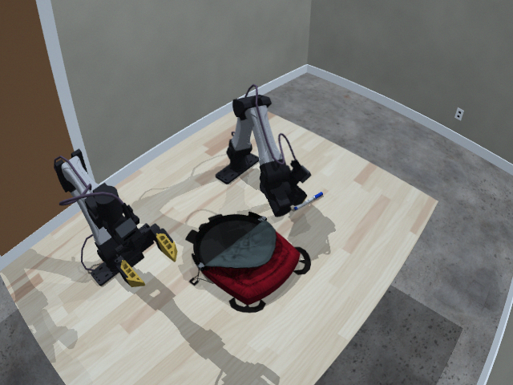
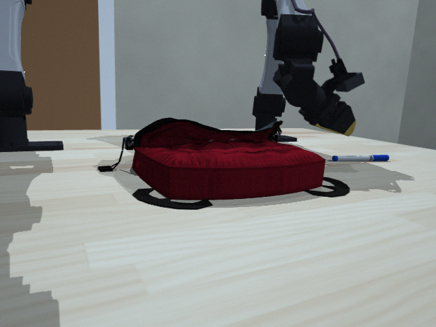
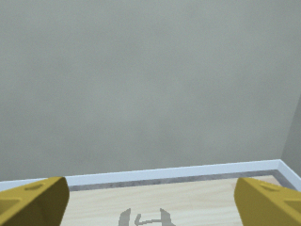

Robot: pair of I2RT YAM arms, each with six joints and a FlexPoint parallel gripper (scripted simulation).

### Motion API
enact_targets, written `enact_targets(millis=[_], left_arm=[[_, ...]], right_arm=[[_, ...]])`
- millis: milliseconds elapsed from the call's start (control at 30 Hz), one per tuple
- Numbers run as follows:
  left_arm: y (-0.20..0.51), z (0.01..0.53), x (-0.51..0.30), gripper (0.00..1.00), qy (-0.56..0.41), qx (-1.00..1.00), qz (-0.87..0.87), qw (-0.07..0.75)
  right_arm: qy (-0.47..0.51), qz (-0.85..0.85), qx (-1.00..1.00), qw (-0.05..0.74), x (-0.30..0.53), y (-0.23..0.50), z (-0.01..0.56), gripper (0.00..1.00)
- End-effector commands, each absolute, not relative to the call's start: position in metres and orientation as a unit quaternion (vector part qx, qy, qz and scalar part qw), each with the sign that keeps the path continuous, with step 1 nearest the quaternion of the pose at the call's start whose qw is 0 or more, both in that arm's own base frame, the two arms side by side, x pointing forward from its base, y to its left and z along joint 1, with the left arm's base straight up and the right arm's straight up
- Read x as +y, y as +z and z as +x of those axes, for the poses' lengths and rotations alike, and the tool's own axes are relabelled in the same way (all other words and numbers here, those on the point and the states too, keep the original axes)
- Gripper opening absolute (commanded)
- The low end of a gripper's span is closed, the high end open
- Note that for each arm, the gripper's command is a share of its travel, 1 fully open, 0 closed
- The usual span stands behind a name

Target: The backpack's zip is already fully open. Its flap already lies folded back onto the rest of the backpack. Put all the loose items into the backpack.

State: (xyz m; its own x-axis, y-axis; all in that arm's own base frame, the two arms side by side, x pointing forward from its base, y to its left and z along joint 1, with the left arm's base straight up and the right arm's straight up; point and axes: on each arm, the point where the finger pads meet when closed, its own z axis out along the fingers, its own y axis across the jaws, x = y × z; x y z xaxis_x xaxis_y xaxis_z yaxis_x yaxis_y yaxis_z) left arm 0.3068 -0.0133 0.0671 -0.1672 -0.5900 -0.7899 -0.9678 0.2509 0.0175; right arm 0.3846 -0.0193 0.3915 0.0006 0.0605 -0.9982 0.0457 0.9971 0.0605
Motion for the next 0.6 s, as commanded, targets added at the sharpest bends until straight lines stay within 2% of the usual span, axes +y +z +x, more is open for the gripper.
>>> enact_targets(millis=[0,567], left_arm=[[0.068,0.308,-0.012,0.4,0.28,0.707,-0.557,0.335],[0.015,0.307,-0.009,0.4,0.286,0.71,-0.55,0.336]], right_arm=[[0.006,0.035,0.702,0.711,-0.02,0.398,0.384,0.9],[0.006,0.035,0.701,0.712,-0.02,0.398,0.384,0.9]])
